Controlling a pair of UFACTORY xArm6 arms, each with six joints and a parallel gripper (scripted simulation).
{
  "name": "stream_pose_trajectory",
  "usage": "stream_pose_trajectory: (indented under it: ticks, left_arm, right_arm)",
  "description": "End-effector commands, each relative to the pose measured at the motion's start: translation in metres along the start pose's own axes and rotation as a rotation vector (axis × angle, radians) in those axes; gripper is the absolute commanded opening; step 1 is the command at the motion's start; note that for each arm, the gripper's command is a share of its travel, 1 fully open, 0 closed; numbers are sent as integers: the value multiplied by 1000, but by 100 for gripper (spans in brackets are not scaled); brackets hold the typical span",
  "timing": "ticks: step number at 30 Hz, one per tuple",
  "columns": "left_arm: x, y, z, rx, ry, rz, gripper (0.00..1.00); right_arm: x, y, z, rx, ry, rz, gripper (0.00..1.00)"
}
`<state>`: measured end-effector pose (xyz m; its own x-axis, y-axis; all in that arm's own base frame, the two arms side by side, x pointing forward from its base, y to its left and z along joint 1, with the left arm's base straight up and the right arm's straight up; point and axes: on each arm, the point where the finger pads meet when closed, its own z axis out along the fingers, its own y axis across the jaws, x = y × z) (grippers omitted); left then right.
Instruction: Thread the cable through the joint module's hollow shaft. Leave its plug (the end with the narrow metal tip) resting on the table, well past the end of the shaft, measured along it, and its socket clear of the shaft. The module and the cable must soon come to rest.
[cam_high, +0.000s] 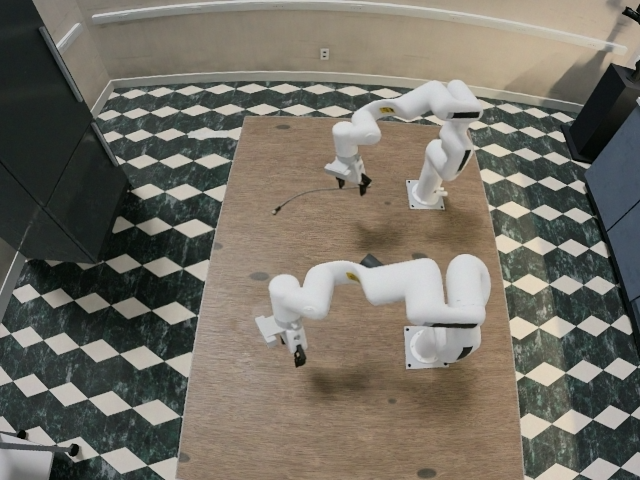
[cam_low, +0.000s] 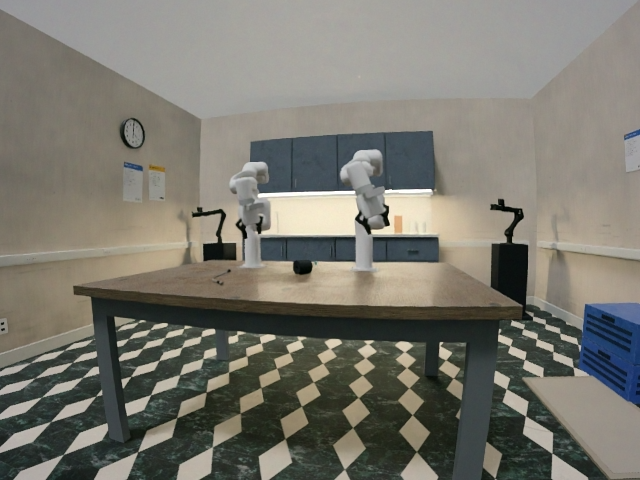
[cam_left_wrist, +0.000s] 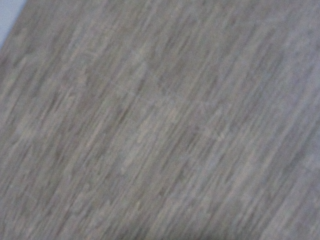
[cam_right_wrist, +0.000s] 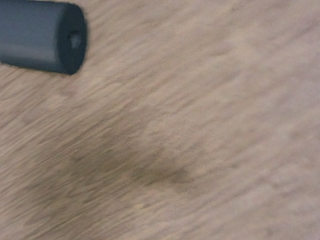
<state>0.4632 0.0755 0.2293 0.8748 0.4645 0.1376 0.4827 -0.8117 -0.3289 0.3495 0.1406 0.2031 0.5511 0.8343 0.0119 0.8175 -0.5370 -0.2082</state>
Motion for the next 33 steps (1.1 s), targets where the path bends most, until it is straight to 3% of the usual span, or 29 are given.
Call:
stream_pose_trajectory:
  ticks: [1, 3, 16, 33]
  left_arm:
    - [-12, 5, -15, -69, -7, 97, 100]
    - [-12, 5, -15, -69, -7, 97, 100]
    - [-48, 12, -31, -214, -41, 300, 100]
    - [-88, 24, -52, -399, -28, 532, 100]
  right_arm:
    - [-7, 22, -19, -52, 21, 172, 100]
    - [-7, 22, -19, -52, 21, 172, 100]
    - [-43, 69, -49, -136, 54, 577, 100]
    - [-94, 116, -84, -230, 115, 1044, 100]
